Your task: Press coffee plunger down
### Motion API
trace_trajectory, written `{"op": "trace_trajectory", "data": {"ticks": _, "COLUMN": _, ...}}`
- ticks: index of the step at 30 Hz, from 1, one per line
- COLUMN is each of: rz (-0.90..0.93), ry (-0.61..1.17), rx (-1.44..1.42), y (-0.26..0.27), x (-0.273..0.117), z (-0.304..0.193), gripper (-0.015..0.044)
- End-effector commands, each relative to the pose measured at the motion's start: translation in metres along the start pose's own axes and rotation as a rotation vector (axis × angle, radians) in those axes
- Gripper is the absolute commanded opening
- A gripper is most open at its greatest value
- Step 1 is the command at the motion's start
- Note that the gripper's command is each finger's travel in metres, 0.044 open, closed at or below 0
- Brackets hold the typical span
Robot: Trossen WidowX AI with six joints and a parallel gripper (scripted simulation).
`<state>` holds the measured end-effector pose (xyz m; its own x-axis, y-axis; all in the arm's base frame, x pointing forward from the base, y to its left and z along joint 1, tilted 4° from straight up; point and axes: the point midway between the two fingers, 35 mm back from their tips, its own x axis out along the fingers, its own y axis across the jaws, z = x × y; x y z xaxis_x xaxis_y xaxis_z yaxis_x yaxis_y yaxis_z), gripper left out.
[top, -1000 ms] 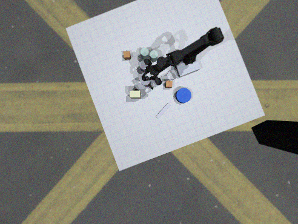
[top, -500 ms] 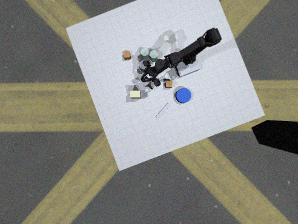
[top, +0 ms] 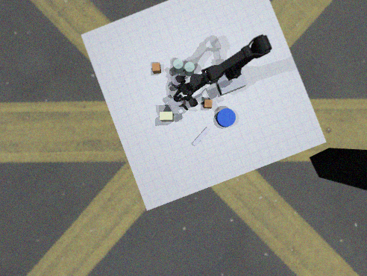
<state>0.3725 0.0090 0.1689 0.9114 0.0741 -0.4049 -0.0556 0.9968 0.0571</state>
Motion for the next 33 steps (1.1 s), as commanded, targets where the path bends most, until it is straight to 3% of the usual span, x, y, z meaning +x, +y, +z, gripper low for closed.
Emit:
{"op": "trace_trajectory", "data": {"ticks": 1, "rz": 0.001, "ry": 0.044, "rx": 0.012, "y": 0.0, "x": 0.0053, "z": -0.0119, "gripper": 0.012}}
{"op": "trace_trajectory", "data": {"ticks": 33, "rz": 0.001, "ry": 0.044, "rx": 0.012, "y": -0.0001, "x": 0.0076, "z": -0.0074, "gripper": 0.012}}
